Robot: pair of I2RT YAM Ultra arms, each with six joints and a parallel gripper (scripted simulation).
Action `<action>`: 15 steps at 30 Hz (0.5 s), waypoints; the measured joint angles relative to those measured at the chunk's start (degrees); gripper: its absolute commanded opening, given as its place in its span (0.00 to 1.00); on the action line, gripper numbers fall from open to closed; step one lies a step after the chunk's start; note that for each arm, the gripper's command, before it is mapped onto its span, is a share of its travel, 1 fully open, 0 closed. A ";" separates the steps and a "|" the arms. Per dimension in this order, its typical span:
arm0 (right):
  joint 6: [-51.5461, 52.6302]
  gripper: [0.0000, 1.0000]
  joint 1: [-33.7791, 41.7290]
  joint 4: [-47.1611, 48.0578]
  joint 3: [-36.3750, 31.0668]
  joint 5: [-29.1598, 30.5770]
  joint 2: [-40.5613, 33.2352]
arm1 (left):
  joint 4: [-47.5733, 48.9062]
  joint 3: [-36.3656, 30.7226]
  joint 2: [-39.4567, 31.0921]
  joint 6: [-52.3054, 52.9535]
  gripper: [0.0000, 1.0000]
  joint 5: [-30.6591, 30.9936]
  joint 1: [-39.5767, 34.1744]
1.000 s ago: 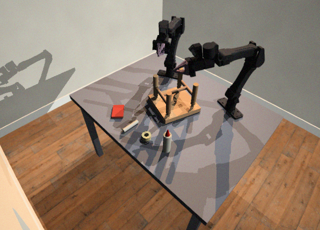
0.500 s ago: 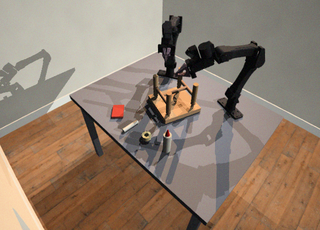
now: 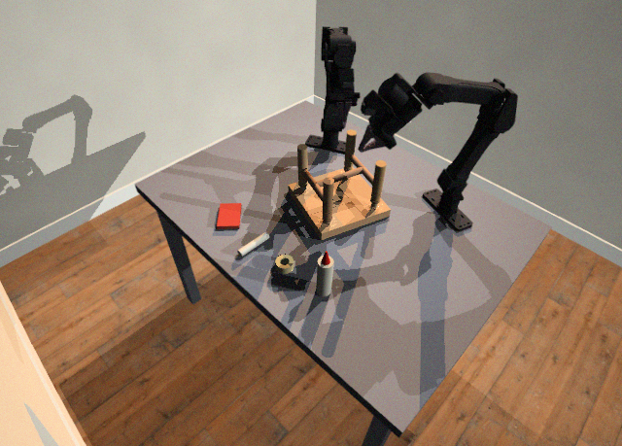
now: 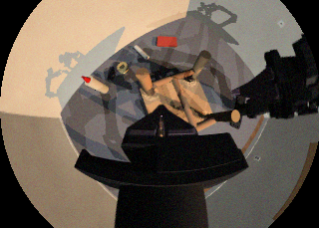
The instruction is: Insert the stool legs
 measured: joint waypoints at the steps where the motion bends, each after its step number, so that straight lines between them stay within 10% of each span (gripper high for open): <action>1: 0.13 0.00 1.09 -2.45 1.11 0.33 0.52 | -2.34 0.68 0.07 -0.33 0.00 -0.42 -0.59; 15: 2.32 0.00 10.97 -24.72 9.99 3.67 5.62 | -23.52 5.95 0.74 -3.93 0.00 -4.31 -5.70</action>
